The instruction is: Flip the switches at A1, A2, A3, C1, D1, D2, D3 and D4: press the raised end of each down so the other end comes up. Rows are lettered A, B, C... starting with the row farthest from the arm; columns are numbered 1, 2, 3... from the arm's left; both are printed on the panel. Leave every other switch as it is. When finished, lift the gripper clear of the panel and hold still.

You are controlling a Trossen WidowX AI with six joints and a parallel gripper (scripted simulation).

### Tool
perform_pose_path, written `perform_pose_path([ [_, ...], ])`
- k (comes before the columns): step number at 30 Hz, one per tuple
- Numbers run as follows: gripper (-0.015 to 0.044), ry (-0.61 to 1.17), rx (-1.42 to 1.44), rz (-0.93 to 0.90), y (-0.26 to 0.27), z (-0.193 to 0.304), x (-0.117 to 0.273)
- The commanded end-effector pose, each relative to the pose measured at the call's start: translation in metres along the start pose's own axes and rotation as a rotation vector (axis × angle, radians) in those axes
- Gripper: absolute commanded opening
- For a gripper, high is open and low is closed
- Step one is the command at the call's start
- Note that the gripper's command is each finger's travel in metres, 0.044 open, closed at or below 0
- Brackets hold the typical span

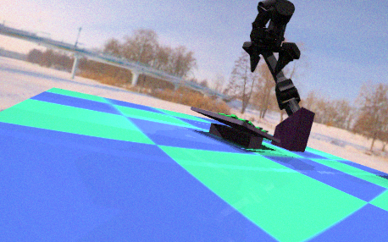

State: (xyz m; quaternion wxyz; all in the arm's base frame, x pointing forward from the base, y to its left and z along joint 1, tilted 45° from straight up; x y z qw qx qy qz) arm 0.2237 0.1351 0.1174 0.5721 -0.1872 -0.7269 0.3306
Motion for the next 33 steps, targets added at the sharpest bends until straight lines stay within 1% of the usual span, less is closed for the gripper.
perform_pose_path([
  [1, 0.0374, 0.0, 0.0, 0.0, 0.001, -0.001, -0.001],
  [4, 0.0295, 0.003, 0.005, -0.006, 0.011, -0.013, -0.02],
  [10, 0.0137, -0.005, -0.04, -0.007, 0.038, -0.052, -0.094],
  [15, 0.0006, -0.006, -0.044, -0.006, 0.039, -0.053, -0.097],
  [17, 0.0, -0.008, -0.044, -0.007, 0.039, -0.053, -0.099],
  [21, 0.0, -0.031, -0.044, -0.008, 0.038, -0.052, -0.131],
  [27, 0.0, -0.033, -0.044, -0.008, 0.038, -0.052, -0.132],
  [33, 0.0, -0.033, -0.044, -0.007, 0.038, -0.052, -0.142],
])
Point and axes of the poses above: the point midway between the two fingers, 35 mm back from their tips, its own x axis back along the fingers, its own y axis across the jaws, z = x × y, the point moved 2 cm from there along x, back along the fingers, and after that the axes turned 8 degrees about -x, right-handed, at the moved point
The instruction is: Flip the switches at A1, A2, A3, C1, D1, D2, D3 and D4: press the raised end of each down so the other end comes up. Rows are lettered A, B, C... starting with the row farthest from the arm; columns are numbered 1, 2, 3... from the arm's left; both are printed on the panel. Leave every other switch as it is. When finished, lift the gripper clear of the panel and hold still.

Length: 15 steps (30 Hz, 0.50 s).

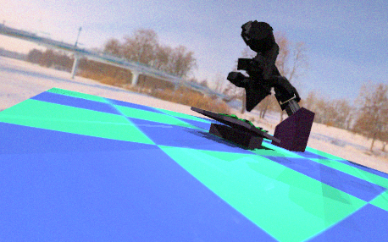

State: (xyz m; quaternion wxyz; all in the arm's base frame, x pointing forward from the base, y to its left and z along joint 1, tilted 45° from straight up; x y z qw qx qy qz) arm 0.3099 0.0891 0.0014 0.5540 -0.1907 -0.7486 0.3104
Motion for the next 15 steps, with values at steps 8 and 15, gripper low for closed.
perform_pose_path([
  [8, 0.0, 0.008, 0.01, 0.007, -0.001, 0.004, -0.015],
  [15, 0.0, 0.008, 0.01, 0.008, -0.001, 0.004, -0.021],
])
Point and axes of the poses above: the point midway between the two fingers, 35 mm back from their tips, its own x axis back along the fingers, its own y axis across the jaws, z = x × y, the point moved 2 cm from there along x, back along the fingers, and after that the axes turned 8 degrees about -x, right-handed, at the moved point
